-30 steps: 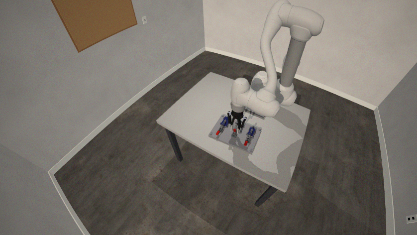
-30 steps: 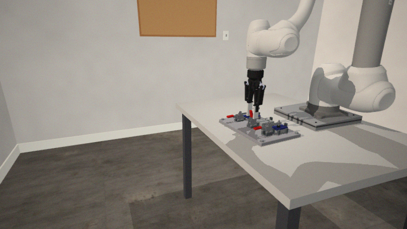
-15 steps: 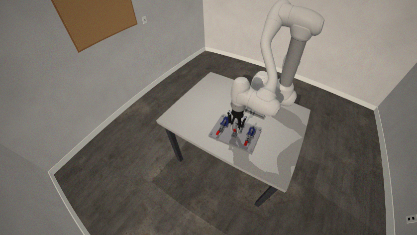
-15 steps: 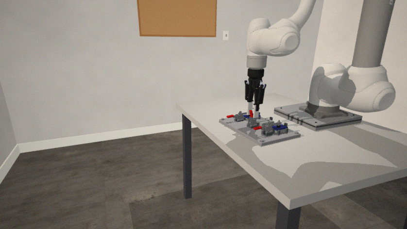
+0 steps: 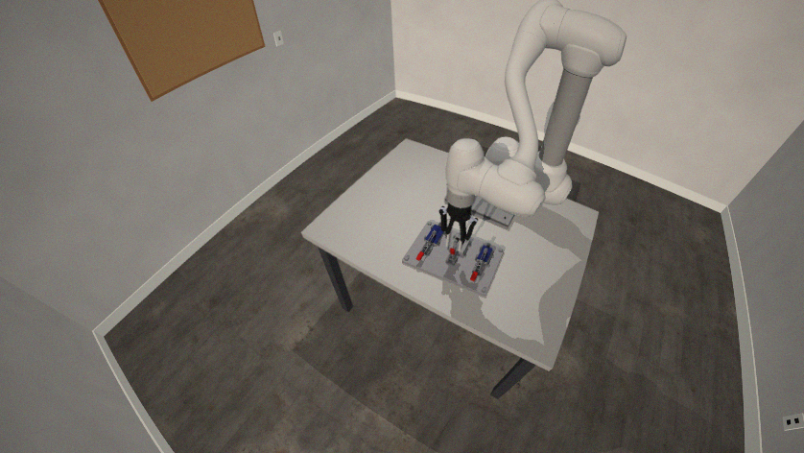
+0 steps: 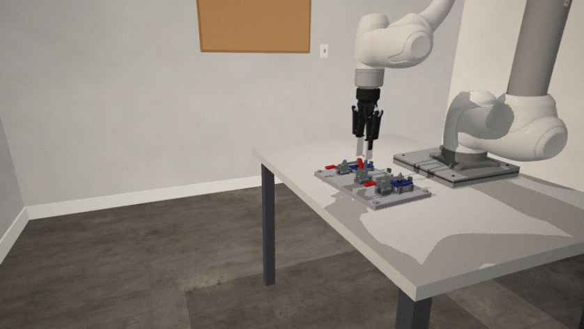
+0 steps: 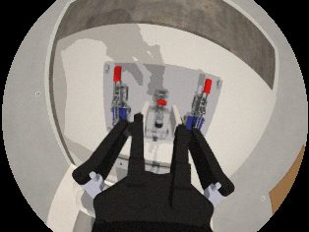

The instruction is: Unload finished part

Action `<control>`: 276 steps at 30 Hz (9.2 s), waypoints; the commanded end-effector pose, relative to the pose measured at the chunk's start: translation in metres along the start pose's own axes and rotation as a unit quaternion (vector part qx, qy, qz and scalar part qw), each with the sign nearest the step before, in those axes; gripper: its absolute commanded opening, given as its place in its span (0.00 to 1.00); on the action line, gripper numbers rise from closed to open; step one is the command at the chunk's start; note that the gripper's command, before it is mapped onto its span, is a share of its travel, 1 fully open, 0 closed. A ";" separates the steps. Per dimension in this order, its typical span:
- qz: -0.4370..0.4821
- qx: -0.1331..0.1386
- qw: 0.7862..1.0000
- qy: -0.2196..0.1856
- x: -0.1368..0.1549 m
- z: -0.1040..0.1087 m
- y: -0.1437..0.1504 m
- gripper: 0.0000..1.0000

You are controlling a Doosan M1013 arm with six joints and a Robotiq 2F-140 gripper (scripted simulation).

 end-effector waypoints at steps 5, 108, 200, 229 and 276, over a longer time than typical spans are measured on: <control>0.001 0.002 1.000 0.001 -0.001 0.011 0.002 0.28; -0.001 0.004 1.000 0.002 0.015 0.008 0.001 0.58; 0.001 0.001 1.000 0.000 0.079 -0.051 -0.013 0.58; 0.000 -0.001 1.000 0.000 0.079 -0.053 -0.015 0.58; 0.000 -0.001 1.000 0.000 0.079 -0.076 -0.015 0.58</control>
Point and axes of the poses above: the point where the finger pads meet when closed, its own z axis back along the fingers, its own y axis across the jaws, x = y × z, the point moved 5 cm from there along z, back along the fingers, and after that the axes turned 10 degrees about z, right-handed, at the moved point
